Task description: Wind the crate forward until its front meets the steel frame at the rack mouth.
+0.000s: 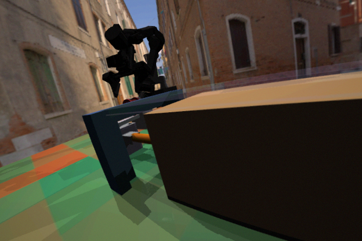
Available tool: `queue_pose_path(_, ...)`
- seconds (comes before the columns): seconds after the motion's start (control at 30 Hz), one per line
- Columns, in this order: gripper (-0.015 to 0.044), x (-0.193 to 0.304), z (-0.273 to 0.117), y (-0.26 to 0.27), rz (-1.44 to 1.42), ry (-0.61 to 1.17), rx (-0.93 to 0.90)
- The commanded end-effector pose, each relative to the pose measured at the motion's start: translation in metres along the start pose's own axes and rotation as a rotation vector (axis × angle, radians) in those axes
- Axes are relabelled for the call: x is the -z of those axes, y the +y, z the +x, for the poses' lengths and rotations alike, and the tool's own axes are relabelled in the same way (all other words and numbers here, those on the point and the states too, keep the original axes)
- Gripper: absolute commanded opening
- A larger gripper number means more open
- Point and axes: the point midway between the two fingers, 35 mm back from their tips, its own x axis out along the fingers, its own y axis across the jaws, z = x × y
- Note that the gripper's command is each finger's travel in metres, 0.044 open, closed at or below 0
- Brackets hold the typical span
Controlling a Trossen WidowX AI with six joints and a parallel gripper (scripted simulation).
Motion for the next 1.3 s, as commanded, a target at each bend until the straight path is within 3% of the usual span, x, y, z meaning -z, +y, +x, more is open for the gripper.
queue_pose_path(0.0,0.044,0.005,0.007,0.0,0.005,0.009,-0.001)
queue_pose_path(1.03,0.044,0.027,0.045,-0.001,0.004,0.01,-0.001)
queue_pose_path(1.27,0.0256,0.024,0.043,0.0,-0.001,0.004,0.002)
